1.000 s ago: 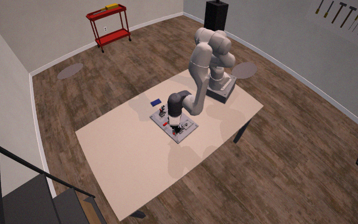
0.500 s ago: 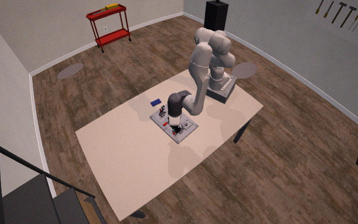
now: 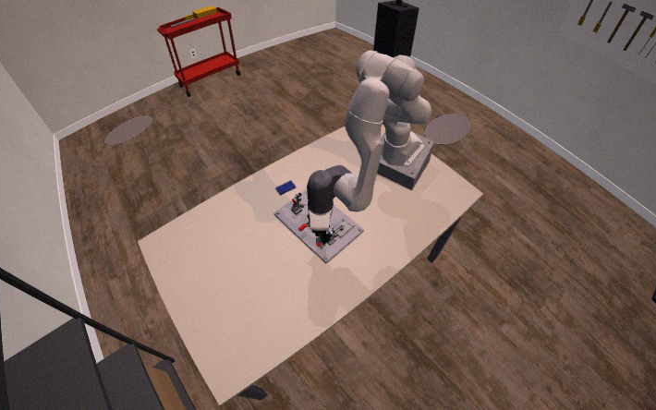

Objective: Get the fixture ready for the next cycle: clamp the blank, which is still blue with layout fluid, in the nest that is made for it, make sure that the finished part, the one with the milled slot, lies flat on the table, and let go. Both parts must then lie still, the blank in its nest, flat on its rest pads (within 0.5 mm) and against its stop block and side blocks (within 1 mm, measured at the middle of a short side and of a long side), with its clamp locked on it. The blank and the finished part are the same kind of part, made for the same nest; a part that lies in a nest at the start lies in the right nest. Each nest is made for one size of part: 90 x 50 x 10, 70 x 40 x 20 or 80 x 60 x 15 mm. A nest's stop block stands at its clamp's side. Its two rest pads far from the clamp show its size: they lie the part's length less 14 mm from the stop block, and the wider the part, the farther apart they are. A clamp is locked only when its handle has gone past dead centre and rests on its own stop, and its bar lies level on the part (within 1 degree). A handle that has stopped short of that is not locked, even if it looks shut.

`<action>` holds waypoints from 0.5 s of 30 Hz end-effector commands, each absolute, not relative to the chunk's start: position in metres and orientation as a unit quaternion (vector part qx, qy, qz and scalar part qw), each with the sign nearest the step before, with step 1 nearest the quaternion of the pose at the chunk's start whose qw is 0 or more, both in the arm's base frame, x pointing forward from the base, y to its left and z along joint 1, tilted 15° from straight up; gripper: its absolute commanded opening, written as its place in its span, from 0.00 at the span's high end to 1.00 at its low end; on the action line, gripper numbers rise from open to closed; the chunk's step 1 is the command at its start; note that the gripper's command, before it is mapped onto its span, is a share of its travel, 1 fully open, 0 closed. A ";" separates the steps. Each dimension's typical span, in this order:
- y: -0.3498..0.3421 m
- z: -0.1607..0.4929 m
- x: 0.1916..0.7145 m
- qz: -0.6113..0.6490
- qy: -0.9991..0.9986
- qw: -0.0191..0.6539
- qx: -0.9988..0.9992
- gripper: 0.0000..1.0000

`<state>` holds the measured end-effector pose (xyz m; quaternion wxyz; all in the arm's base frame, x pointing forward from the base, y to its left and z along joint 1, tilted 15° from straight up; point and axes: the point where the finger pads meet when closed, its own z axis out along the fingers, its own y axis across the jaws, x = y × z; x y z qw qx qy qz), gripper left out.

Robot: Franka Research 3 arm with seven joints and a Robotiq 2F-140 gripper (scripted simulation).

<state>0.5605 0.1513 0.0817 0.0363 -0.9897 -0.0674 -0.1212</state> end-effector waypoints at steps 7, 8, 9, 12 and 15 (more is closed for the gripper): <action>0.151 0.083 0.561 -0.123 -0.069 0.036 -0.989 1.00; 0.151 0.083 0.561 -0.123 -0.069 0.036 -0.989 1.00; 0.151 0.083 0.561 -0.123 -0.069 0.036 -0.989 1.00; 0.151 0.084 0.561 -0.123 -0.069 0.036 -0.989 1.00; 0.151 0.084 0.560 -0.123 -0.069 0.036 -0.989 1.00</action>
